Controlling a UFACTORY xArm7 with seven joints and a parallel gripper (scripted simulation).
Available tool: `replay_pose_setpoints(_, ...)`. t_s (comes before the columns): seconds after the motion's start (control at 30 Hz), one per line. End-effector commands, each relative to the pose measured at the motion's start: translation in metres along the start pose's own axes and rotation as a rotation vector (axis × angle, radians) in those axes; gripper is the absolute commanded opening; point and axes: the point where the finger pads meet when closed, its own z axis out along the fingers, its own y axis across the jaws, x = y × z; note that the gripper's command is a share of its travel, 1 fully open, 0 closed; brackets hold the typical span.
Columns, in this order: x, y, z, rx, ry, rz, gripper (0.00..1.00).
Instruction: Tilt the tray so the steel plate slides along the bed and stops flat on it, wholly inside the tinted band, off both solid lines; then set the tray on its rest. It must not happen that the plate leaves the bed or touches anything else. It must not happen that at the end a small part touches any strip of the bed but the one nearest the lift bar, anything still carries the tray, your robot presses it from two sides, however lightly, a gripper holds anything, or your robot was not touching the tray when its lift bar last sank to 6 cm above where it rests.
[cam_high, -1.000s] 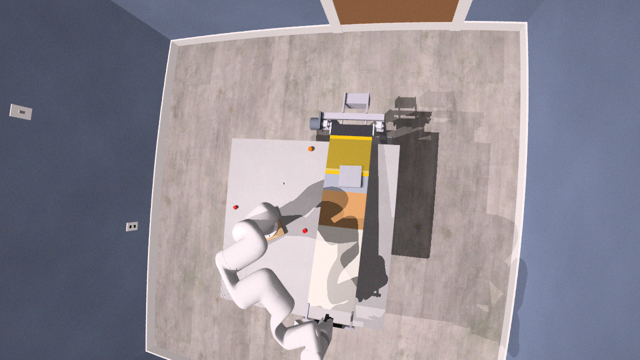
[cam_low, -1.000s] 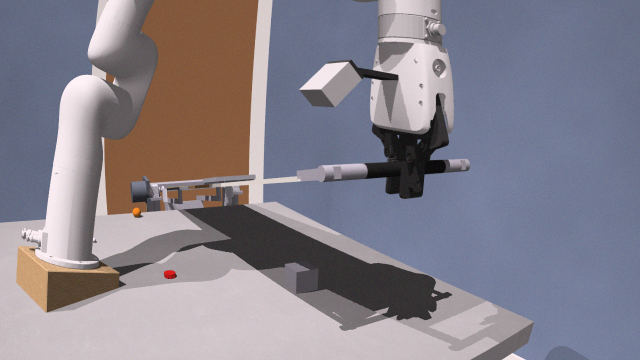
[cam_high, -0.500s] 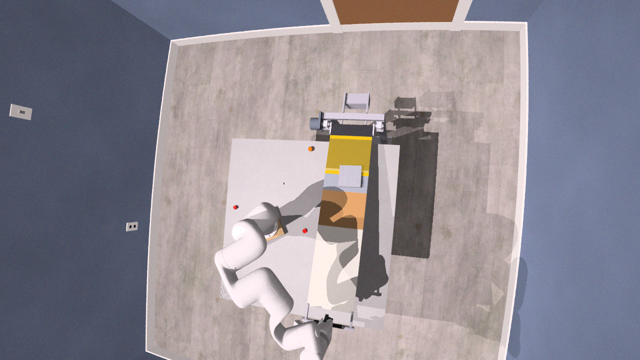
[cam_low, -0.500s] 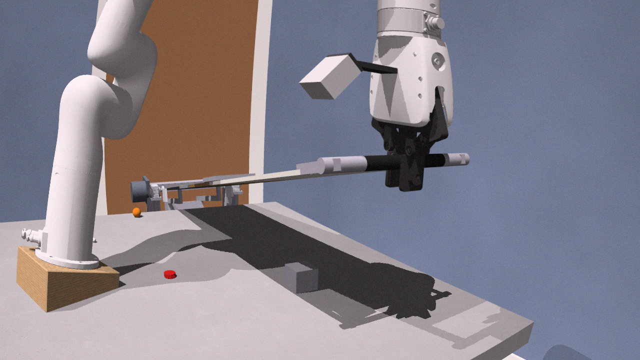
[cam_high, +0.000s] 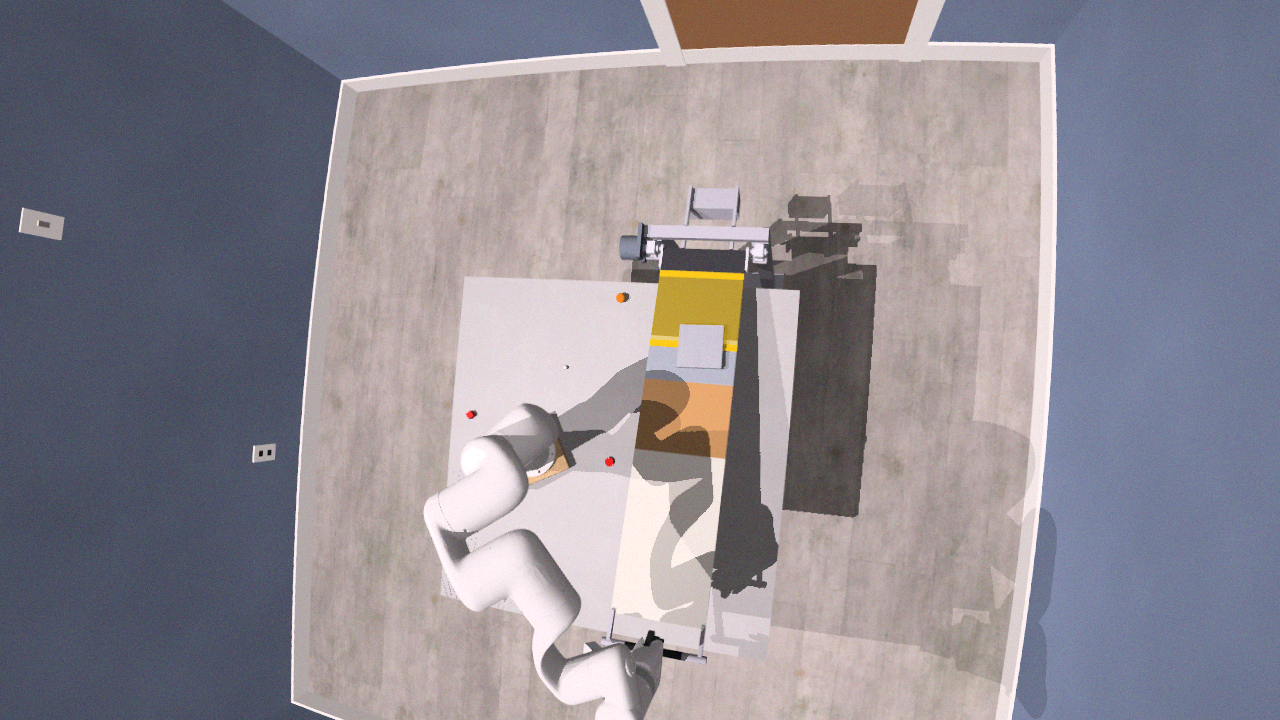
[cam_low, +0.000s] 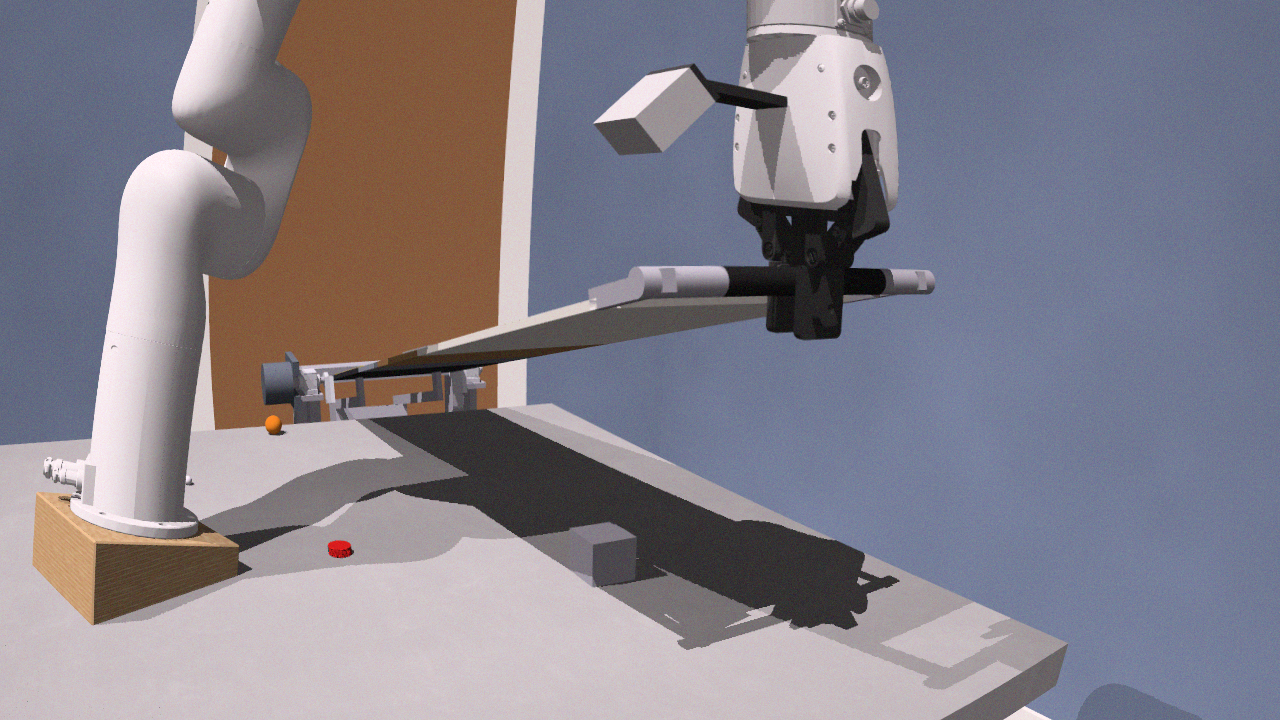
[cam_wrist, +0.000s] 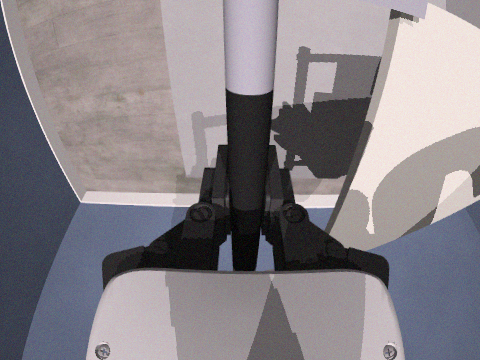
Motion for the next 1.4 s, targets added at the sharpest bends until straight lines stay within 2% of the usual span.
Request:
replay_pose_setpoints(0.0,-0.001,-0.006,0.017,0.0,-0.002,0.0,0.0)
replay_pose_setpoints(0.07,-0.001,-0.008,0.026,0.0,-0.002,0.0,0.0)
replay_pose_setpoints(1.17,-0.001,-0.006,0.014,0.0,-0.002,0.0,0.0)
replay_pose_setpoints(1.23,-0.001,0.0,-0.007,0.0,-0.002,0.0,0.0)
replay_pose_setpoints(1.33,-0.001,0.015,-0.057,0.0,-0.002,0.0,0.0)
replay_pose_setpoints(1.37,-0.001,0.016,-0.062,0.0,-0.002,0.0,0.0)
